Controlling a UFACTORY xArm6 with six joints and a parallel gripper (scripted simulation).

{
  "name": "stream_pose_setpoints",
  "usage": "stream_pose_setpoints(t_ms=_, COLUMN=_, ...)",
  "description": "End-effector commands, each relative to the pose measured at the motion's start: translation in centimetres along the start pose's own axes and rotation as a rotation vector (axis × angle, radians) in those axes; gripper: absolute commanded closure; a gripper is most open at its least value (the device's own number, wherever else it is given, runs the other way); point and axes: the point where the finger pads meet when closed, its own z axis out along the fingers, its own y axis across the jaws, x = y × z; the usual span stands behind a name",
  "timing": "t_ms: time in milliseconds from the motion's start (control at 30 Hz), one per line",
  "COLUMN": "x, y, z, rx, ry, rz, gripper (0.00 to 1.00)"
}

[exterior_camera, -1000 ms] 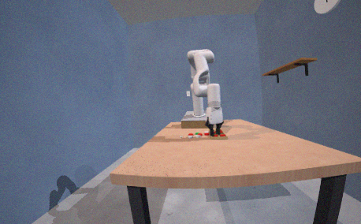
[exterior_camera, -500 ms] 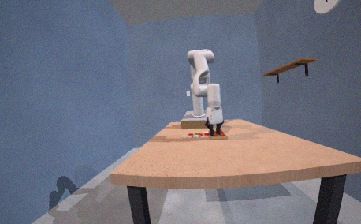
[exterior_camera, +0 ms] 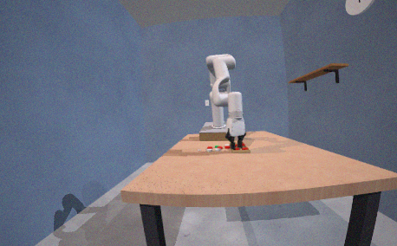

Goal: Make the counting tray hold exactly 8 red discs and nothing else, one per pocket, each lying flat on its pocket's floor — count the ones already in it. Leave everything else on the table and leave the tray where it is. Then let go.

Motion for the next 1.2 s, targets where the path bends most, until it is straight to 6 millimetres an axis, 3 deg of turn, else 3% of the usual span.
stream_pose_setpoints(t_ms=0, x=0.2, y=0.1, z=-0.8, rx=-0.003, ry=0.005, rz=-0.001, gripper=0.53)
stream_pose_setpoints(t_ms=100, x=0.3, y=0.2, z=-1.5, rx=-0.004, ry=0.005, rz=-0.001, gripper=0.53)
stream_pose_setpoints(t_ms=300, x=0.2, y=0.1, z=-8.5, rx=-0.004, ry=0.005, rz=-0.001, gripper=0.53)
stream_pose_setpoints(t_ms=367, x=0.2, y=0.1, z=-9.8, rx=-0.003, ry=0.005, rz=-0.001, gripper=0.53)
stream_pose_setpoints(t_ms=1167, x=0.2, y=0.1, z=-10.0, rx=-0.003, ry=0.005, rz=-0.001, gripper=0.53)
